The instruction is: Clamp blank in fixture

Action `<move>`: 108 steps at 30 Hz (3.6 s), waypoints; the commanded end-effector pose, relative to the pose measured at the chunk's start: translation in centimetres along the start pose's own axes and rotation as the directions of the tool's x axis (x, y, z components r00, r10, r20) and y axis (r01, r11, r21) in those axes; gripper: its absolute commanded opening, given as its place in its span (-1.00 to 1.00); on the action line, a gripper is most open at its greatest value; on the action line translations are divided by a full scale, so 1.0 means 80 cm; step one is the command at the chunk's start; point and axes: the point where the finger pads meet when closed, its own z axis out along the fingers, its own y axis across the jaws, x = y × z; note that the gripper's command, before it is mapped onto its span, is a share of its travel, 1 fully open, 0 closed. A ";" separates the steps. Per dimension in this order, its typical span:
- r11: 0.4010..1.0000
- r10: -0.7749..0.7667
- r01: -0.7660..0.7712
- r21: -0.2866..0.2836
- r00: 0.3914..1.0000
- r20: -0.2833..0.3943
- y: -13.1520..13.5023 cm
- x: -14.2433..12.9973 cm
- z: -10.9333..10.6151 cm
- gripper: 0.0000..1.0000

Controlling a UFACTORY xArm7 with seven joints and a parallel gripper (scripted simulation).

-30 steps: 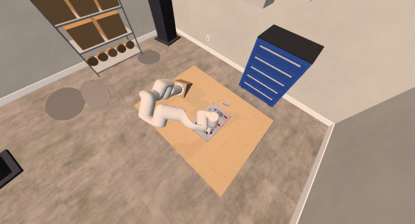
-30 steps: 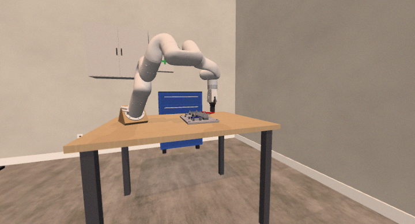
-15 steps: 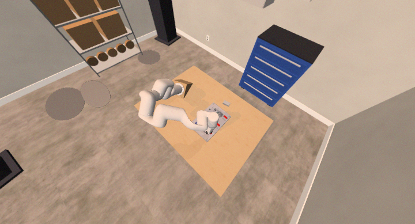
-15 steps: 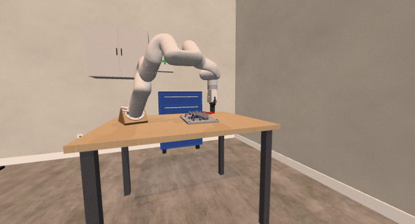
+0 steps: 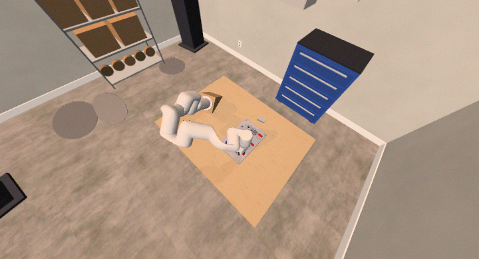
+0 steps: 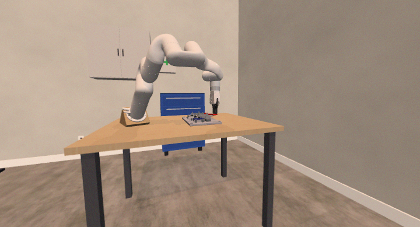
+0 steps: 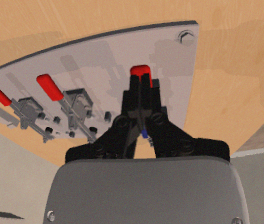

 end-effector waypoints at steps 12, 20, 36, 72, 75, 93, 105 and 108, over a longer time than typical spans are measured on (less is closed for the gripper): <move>1.000 0.000 0.000 0.002 1.000 -0.004 -0.001 0.001 0.000 -1.00; 1.000 0.000 0.000 0.002 1.000 -0.004 -0.001 0.001 0.002 -1.00; 1.000 0.000 0.000 0.002 1.000 -0.004 -0.001 0.001 0.004 -1.00; 1.000 0.000 0.000 0.002 1.000 -0.004 -0.001 0.001 0.005 -1.00; 1.000 0.000 0.000 0.002 1.000 -0.004 -0.001 0.001 0.004 -1.00; 1.000 0.000 0.000 0.001 1.000 -0.004 -0.001 0.001 -0.055 -1.00; 1.000 0.000 0.000 0.002 1.000 -0.004 -0.001 0.001 -0.080 -1.00; 1.000 0.000 0.000 0.002 1.000 -0.004 -0.001 0.001 -0.080 -1.00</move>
